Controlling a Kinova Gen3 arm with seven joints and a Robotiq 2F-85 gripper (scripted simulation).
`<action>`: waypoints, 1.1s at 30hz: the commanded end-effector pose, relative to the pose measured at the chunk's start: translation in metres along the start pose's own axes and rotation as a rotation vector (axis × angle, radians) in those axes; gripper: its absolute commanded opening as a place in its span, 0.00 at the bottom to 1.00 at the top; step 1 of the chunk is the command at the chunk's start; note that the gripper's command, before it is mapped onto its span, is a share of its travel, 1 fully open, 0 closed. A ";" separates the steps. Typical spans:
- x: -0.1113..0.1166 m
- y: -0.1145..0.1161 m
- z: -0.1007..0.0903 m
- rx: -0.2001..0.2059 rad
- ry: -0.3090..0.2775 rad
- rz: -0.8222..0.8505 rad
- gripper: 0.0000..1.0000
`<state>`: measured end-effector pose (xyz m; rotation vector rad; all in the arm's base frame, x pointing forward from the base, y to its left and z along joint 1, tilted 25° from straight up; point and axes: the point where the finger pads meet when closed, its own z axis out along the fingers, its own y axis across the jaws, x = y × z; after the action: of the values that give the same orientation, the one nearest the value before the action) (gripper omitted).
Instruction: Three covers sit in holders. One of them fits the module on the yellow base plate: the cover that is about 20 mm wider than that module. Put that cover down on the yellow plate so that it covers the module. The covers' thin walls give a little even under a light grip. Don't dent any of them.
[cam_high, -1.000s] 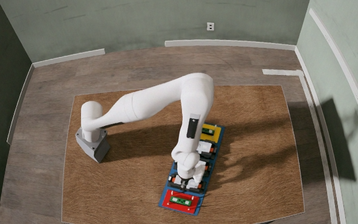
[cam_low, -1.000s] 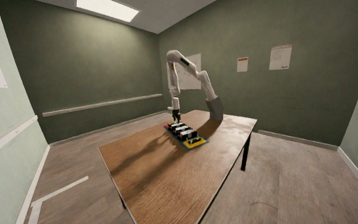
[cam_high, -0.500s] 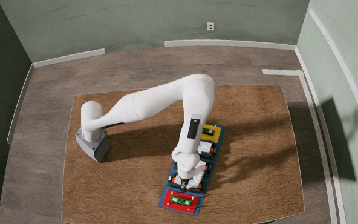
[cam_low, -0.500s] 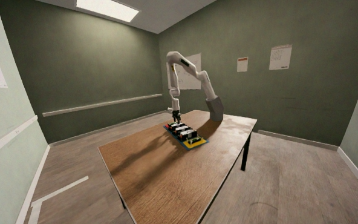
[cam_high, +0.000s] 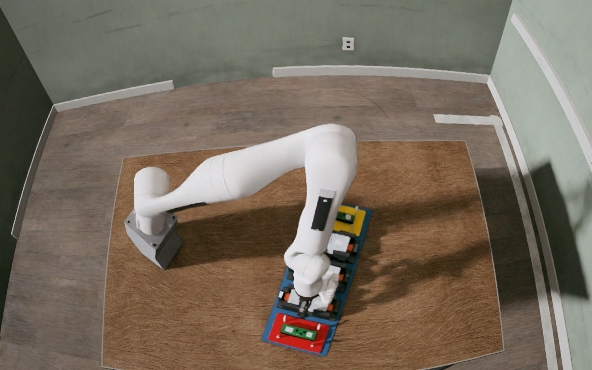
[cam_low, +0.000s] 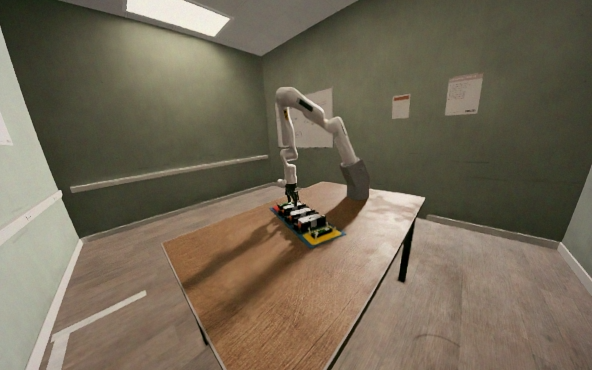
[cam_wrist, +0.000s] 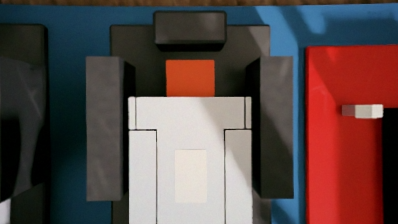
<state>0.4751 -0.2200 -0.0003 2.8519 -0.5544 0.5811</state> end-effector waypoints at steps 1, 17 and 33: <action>0.001 0.000 0.001 0.000 0.001 0.000 1.00; 0.001 0.000 0.010 0.000 0.001 0.000 1.00; 0.001 0.000 0.020 0.000 0.001 0.000 1.00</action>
<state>0.4819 -0.2248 -0.0184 2.8519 -0.5544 0.5811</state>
